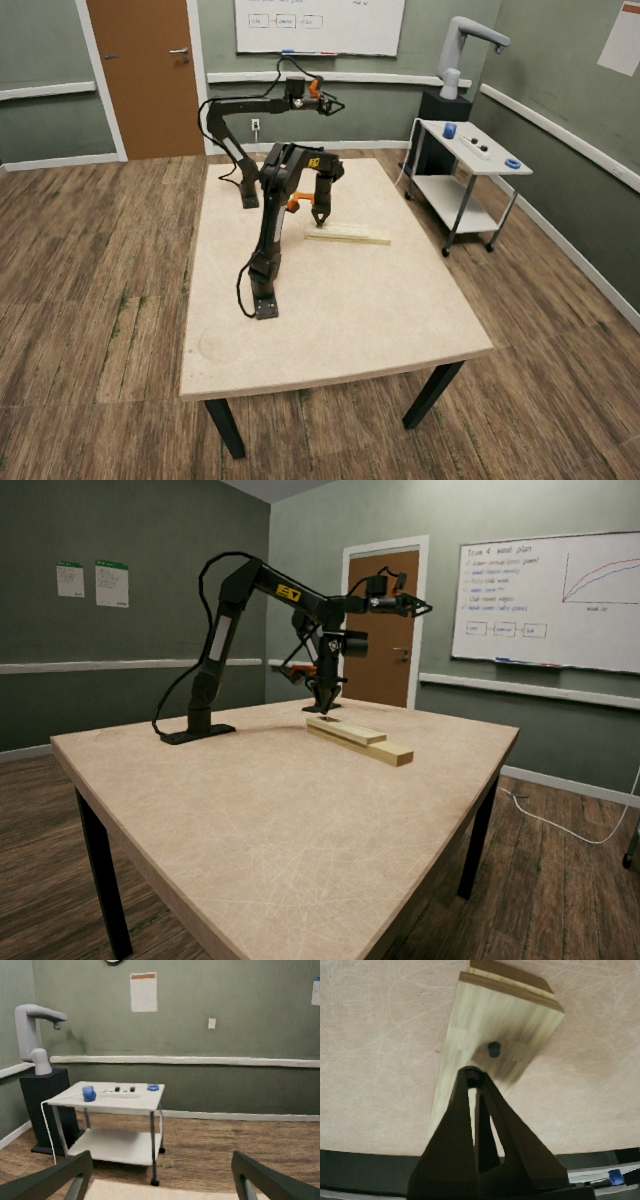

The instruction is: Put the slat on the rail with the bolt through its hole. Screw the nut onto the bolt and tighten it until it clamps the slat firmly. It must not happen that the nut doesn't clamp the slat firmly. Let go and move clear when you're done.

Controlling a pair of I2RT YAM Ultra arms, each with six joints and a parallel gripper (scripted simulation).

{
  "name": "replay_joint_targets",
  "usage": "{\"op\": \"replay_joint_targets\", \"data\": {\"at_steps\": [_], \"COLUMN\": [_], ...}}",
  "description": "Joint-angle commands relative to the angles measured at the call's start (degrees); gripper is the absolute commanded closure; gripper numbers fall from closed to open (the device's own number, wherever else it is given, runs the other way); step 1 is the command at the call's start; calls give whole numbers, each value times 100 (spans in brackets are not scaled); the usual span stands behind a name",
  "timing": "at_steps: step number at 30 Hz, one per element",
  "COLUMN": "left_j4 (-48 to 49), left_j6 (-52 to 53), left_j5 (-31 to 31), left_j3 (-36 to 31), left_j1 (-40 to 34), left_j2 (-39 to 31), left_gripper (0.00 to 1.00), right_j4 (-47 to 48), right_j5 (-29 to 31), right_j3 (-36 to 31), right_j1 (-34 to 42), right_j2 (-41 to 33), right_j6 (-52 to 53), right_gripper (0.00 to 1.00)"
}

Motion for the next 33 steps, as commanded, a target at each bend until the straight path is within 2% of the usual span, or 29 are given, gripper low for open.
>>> {"op": "replay_joint_targets", "data": {"at_steps": [1,19,33], "left_j4": [108,108,108], "left_j6": [9,9,9], "left_j5": [53,53,53], "left_j3": [29,29,29], "left_j1": [43,43,43], "left_j2": [-74,-74,-74], "left_gripper": [0,0,0], "right_j4": [-143,-142,-143], "right_j5": [-6,-13,-10], "right_j3": [209,140,142], "right_j1": [-16,338,324], "right_j2": [-246,-247,-247], "right_j6": [-66,120,125], "right_gripper": [88,88,88]}}
